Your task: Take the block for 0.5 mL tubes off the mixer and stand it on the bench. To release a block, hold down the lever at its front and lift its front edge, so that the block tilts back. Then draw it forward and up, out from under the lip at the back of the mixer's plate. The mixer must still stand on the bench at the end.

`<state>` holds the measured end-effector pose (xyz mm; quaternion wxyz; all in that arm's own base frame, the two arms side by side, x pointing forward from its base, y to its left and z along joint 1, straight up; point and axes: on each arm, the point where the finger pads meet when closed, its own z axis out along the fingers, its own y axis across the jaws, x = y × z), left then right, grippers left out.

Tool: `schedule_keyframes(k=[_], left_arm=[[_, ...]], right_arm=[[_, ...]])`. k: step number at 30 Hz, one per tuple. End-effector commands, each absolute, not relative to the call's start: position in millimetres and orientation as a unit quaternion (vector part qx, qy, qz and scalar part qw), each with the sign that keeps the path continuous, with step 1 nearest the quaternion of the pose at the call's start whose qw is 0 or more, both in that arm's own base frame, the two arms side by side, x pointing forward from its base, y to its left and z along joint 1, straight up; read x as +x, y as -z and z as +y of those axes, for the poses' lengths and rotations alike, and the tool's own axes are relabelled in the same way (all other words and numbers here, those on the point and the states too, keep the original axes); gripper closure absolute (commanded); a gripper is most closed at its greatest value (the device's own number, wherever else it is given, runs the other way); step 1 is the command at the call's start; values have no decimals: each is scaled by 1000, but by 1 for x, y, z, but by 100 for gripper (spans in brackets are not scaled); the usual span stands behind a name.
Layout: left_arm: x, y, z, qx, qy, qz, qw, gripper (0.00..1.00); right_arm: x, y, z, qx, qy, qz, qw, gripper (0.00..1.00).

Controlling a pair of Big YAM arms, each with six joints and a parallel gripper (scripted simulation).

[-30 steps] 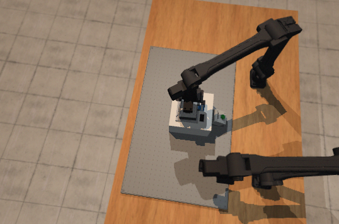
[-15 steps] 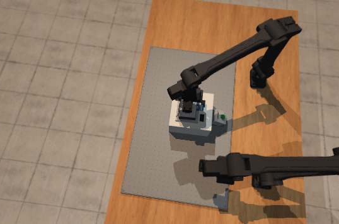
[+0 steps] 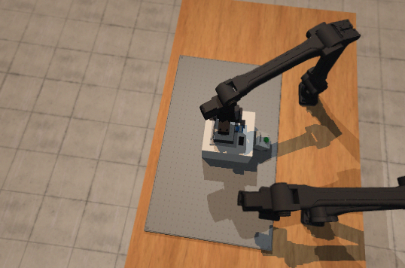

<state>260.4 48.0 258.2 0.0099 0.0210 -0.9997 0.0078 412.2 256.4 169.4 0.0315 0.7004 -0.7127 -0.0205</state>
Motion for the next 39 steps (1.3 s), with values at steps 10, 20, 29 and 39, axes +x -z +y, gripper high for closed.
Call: schedule_keyframes(k=[10, 20, 29, 39], left_arm=[[273, -284, 50, 18, -4, -1000, -24, 100], [272, -282, 50, 19, -4, -1000, -22, 100], [266, -271, 49, 19, -6, -1000, -9, 100], [260, -261, 48, 20, -8, -1000, 5, 100]], right_arm=[[434, -229, 272, 706, 9, -707, -38, 100], [439, -233, 263, 699, 7, -714, -43, 100], [435, -237, 268, 703, 7, -710, -47, 100], [430, -240, 280, 705, 6, -707, -55, 100]])
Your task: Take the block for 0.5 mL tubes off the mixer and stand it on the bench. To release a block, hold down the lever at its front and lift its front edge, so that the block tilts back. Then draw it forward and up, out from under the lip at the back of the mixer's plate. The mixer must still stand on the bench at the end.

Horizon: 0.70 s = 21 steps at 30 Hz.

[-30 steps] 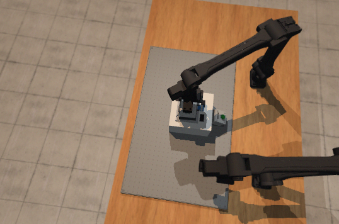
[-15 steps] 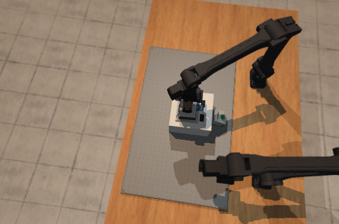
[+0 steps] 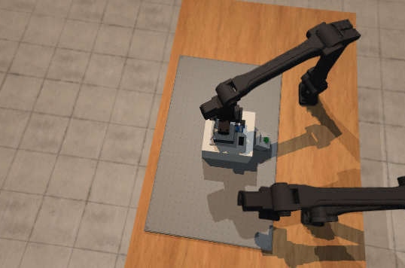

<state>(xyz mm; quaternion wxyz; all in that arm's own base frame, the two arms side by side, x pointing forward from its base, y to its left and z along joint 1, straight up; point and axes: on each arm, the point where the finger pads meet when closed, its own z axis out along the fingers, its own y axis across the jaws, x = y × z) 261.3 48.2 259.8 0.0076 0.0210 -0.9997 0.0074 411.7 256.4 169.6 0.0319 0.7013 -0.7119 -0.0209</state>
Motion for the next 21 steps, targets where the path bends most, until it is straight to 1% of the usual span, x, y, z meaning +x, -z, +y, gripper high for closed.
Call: schedule_keyframes(k=[1, 21], left_arm=[[259, -260, 48, 20, -9, -1000, 5, 100], [271, -280, 50, 20, -4, -1000, -20, 100]], right_arm=[[430, -240, 281, 705, 6, -707, -55, 100], [440, -240, 266, 693, 4, -719, -56, 100]])
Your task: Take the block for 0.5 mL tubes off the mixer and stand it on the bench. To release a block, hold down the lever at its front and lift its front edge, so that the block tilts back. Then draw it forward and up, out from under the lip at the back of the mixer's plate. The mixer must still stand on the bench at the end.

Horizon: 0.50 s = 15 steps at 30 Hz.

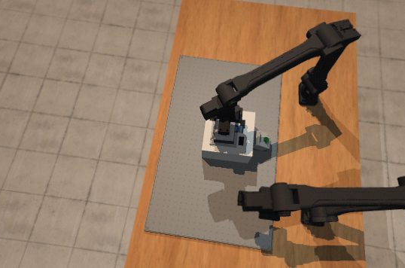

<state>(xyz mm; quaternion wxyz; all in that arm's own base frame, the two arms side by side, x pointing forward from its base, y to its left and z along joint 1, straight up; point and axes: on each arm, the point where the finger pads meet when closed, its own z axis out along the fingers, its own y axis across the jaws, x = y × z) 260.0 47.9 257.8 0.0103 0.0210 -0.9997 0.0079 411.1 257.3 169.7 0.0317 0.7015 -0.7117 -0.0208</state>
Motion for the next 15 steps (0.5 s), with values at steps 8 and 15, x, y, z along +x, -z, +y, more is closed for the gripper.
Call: schedule_keyframes(k=[8, 15], left_arm=[[272, -282, 51, 21, -3, -1000, -24, 100], [273, -285, 51, 21, -2, -999, -27, 100]], right_arm=[[440, -240, 266, 693, 4, -718, -56, 100], [440, -240, 266, 694, 4, -718, -56, 100]])
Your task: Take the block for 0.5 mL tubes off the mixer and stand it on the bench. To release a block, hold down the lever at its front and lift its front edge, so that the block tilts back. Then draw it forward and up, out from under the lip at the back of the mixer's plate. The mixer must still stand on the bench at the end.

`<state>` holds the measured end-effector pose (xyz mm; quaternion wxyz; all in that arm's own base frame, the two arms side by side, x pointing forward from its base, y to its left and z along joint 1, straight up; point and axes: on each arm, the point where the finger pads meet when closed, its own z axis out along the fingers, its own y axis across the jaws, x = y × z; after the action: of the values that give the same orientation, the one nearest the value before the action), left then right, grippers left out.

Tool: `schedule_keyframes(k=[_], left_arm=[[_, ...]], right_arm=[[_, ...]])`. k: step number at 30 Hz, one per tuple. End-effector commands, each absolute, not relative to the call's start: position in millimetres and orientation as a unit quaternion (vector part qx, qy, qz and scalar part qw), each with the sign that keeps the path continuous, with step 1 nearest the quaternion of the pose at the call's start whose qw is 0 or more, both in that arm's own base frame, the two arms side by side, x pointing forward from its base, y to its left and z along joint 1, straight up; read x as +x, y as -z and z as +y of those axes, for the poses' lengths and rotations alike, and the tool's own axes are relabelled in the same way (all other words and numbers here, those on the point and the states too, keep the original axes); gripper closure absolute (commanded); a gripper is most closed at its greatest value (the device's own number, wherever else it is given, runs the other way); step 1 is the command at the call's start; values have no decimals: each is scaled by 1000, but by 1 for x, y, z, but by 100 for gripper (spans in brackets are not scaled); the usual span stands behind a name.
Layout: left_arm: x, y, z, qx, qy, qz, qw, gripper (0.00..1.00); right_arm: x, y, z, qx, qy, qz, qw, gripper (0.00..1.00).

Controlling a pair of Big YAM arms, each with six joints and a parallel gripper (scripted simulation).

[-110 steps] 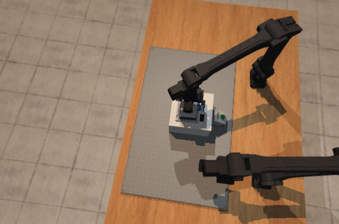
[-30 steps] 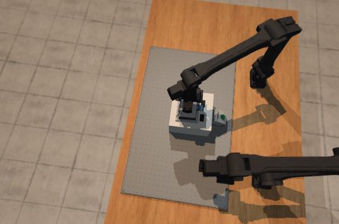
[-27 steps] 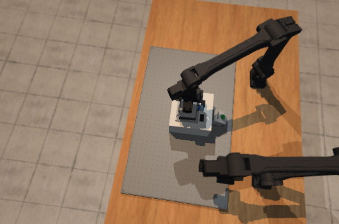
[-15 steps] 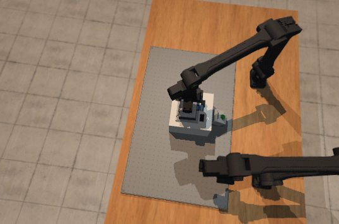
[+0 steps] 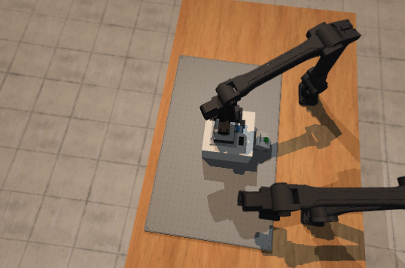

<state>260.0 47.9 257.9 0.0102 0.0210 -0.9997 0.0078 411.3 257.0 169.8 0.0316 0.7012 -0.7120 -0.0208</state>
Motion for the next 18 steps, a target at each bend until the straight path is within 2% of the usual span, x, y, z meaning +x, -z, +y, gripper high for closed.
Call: schedule_keyframes(k=[1, 18], left_arm=[[274, -286, 51, 21, -2, -999, -28, 100], [263, -264, 49, 22, -6, -1000, -1, 100]], right_arm=[[440, -240, 266, 694, 4, -718, -56, 100], [440, -240, 266, 695, 4, -717, -56, 100]])
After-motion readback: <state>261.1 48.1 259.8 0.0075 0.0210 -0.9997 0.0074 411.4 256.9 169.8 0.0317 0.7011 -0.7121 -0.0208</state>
